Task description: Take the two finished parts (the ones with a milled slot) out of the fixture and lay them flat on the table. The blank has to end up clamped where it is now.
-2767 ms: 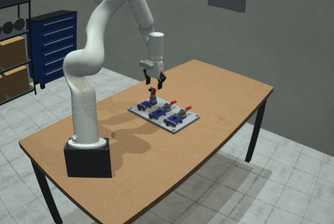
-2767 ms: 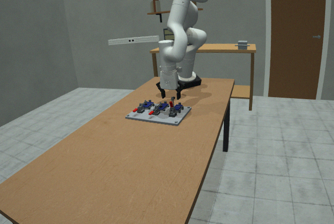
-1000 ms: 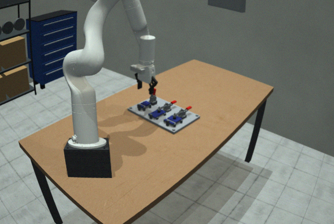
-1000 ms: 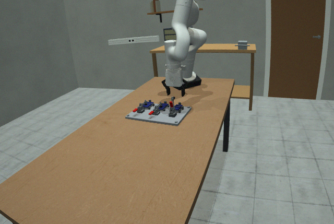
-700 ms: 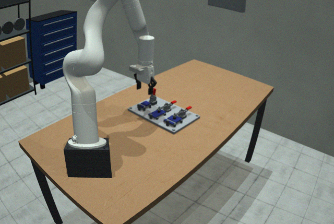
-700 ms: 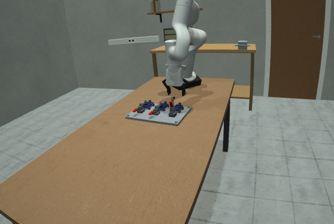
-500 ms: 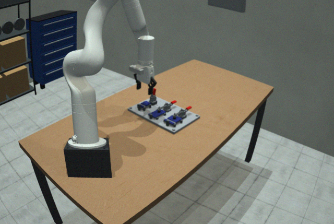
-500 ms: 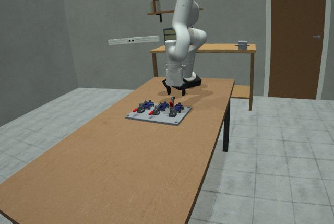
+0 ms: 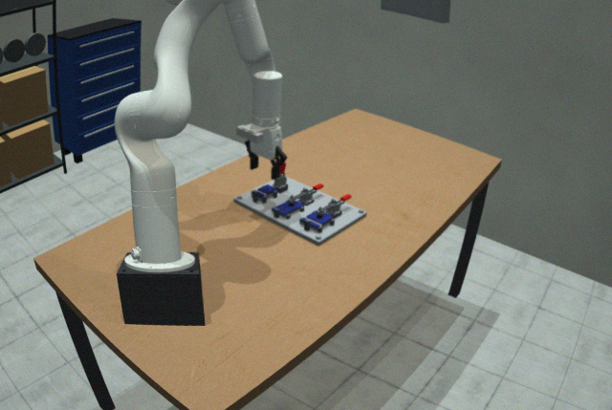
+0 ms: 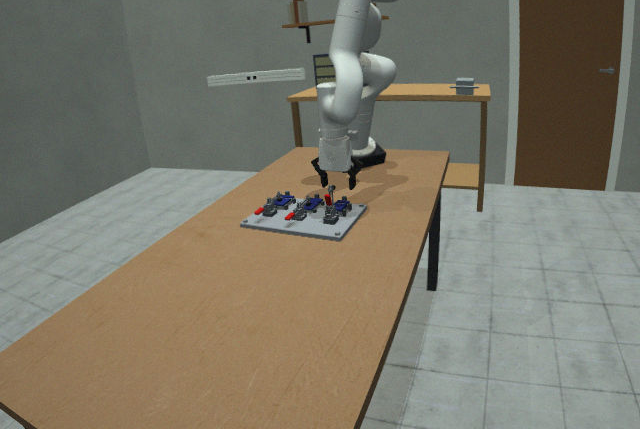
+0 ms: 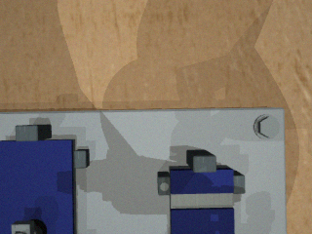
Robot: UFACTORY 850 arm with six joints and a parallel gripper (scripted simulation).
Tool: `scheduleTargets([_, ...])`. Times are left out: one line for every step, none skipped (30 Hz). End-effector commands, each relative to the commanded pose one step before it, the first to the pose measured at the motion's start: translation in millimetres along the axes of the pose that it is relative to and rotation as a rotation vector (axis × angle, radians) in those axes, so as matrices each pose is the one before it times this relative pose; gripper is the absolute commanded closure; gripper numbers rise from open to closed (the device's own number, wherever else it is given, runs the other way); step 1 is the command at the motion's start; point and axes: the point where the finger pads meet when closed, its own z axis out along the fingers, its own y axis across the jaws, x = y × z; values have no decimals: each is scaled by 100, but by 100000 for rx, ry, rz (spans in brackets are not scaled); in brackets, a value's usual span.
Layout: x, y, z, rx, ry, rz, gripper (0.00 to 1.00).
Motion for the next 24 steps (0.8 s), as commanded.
scheduleTargets([-97,25,1184,-194,-309,-46,0])
scheduleTargets([-1,1,237,-4,-1,0,0])
scheduleTargets([1,-1,228,3,1,0,0])
scheduleTargets([-1,1,211,-3,-1,0,0])
scheduleTargets([1,-1,198,3,1,0,0])
scheduleTargets([-1,1,178,-2,-1,0,0])
scheduleTargets([0,0,161,0,0,0,0])
scheduleTargets([0,0,0,0,0,0,0])
scheduleTargets([0,0,0,0,0,0,0])
scheduleTargets([1,-1,142,3,1,0,0])
scheduleTargets([-1,1,120,-3,-1,0,0])
scheduleTargets([0,0,100,-1,0,0,0])
scheduleTargets([0,0,81,0,0,0,0])
scheduleTargets([0,0,62,1,0,0,0])
scheduleTargets([0,0,44,1,0,0,0])
scheduleTargets([0,0,29,1,0,0,0])
scheduleTargets([0,0,16,0,0,0,0])
scheduleTargets([0,0,6,0,0,0,0])
scheduleTargets([0,0,1,0,0,0,0])
scheduleTargets([0,0,0,0,0,0,0])
scheduleTargets([0,0,0,0,0,0,0])
scheduleTargets([0,0,0,0,0,0,0])
scheduleTargets([0,0,0,0,0,0,0])
scheduleTargets([0,0,0,0,0,0,0])
